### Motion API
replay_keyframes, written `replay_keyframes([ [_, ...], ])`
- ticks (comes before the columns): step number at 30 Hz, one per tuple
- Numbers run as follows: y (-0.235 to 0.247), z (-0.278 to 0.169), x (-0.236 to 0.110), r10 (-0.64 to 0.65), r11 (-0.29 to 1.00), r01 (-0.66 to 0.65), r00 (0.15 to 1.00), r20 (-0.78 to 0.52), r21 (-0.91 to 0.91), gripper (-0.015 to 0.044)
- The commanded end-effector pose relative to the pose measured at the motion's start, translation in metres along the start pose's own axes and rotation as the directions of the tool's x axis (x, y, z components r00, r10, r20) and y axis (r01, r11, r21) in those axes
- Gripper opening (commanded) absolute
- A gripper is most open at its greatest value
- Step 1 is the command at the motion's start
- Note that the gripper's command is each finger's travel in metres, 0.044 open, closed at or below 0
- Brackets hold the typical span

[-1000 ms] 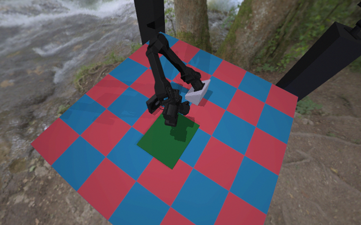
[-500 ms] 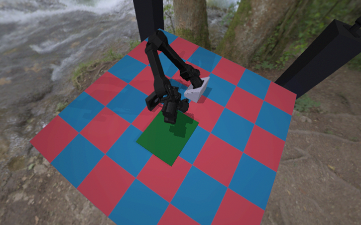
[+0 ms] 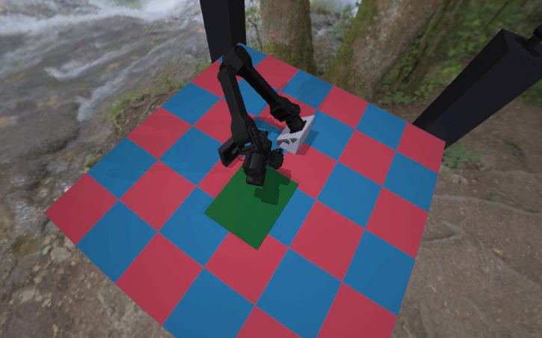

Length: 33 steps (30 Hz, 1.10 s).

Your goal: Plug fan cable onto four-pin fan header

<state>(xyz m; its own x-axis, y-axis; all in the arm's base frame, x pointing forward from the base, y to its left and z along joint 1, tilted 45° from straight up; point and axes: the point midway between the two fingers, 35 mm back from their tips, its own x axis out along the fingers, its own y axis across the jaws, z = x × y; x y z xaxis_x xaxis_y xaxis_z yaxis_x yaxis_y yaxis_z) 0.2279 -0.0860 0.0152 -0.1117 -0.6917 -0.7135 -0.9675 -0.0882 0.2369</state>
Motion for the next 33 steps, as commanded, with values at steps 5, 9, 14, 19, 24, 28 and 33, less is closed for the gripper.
replay_keyframes([
  [5, 0.000, -0.001, 0.001, 0.003, 1.000, -0.003, 1.000, -0.005, -0.004, 0.0000],
  [9, 0.000, -0.001, 0.002, 0.003, 1.000, -0.003, 1.000, -0.005, -0.004, 0.0000],
  [14, 0.000, -0.001, 0.005, 0.003, 1.000, -0.003, 1.000, -0.005, -0.004, 0.0000],
  [19, 0.000, -0.001, 0.008, 0.003, 1.000, -0.003, 1.000, -0.006, -0.004, 0.0000],
  [24, 0.000, -0.001, 0.012, 0.003, 1.000, -0.003, 1.000, -0.006, -0.004, 0.0000],
  [28, 0.000, -0.001, 0.014, 0.003, 1.000, -0.003, 1.000, -0.006, -0.004, 0.0000],
  [33, 0.000, -0.001, 0.016, 0.003, 1.000, -0.003, 1.000, -0.006, -0.004, 0.0000],
])
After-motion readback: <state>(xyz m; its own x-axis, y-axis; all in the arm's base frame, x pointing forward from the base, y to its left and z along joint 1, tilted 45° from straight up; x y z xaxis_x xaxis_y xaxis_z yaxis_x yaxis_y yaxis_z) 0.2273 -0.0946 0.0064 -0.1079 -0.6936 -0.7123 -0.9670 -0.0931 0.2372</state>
